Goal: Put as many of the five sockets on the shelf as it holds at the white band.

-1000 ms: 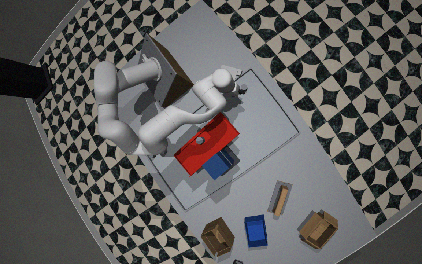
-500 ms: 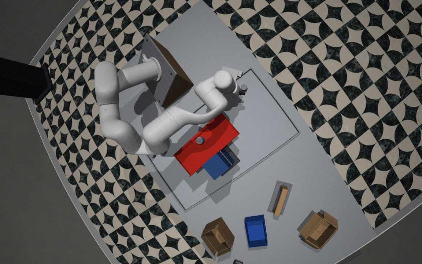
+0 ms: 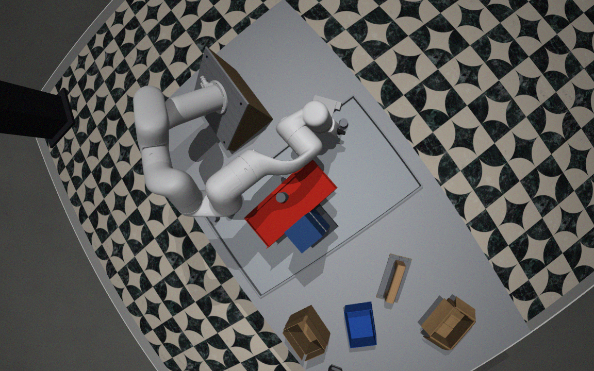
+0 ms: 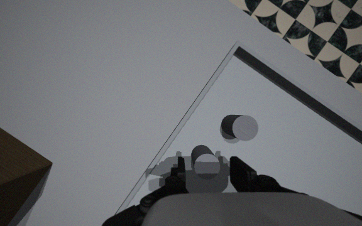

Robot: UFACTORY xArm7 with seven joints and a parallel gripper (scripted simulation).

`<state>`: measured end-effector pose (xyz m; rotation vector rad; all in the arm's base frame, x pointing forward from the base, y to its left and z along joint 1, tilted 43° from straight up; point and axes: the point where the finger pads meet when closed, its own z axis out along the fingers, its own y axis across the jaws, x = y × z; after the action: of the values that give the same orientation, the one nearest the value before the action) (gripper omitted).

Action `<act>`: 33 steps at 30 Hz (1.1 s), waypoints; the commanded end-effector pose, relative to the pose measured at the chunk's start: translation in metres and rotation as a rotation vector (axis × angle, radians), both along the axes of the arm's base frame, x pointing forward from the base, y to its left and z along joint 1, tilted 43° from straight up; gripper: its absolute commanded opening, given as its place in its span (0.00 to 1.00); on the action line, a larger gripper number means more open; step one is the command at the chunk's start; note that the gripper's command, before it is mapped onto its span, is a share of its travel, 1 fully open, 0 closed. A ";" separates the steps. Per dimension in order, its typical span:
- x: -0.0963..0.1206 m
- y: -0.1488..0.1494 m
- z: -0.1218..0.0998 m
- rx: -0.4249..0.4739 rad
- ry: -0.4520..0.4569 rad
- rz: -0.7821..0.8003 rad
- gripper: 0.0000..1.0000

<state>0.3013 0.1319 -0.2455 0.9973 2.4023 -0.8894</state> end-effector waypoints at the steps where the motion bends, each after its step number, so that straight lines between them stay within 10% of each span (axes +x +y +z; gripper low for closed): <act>1: 0.001 0.000 -0.004 0.006 -0.002 0.002 0.61; 33: 0.004 -0.014 -0.019 0.006 -0.002 0.002 0.61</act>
<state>0.3049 0.1158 -0.2649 0.9973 2.4029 -0.8871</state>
